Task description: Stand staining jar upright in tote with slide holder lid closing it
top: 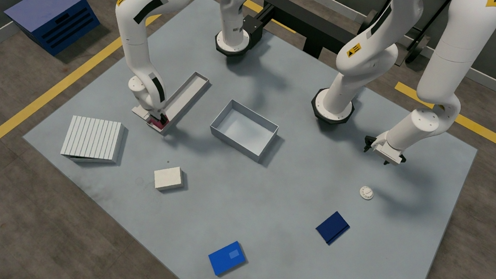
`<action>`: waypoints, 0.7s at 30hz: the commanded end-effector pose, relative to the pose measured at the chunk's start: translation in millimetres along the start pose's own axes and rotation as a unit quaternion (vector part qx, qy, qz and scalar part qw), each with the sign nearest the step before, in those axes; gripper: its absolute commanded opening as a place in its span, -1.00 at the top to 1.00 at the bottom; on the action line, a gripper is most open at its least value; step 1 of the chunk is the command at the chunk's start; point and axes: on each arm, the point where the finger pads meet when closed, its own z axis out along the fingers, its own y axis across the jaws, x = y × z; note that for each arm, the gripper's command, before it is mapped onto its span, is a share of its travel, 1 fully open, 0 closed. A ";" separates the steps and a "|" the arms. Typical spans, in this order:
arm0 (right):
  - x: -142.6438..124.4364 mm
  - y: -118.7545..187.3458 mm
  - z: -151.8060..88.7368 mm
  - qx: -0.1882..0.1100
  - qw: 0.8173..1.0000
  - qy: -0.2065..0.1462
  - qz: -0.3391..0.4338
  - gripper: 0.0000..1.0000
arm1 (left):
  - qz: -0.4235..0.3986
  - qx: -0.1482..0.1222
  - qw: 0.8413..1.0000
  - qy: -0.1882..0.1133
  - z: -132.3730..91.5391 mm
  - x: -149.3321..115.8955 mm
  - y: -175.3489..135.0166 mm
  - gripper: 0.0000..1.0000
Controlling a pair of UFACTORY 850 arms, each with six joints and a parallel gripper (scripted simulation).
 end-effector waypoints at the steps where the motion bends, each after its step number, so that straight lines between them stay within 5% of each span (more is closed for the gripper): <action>1: 1.2 0.1 -1.0 0.000 1.000 0.001 0.000 1.00 | 0.000 0.001 1.000 0.000 -0.4 0.4 -0.5 -1.00; 21: 1.2 0.1 -16.0 0.000 1.000 0.001 0.000 1.00 | 0.000 0.001 1.000 0.000 -0.4 0.4 -0.5 -1.00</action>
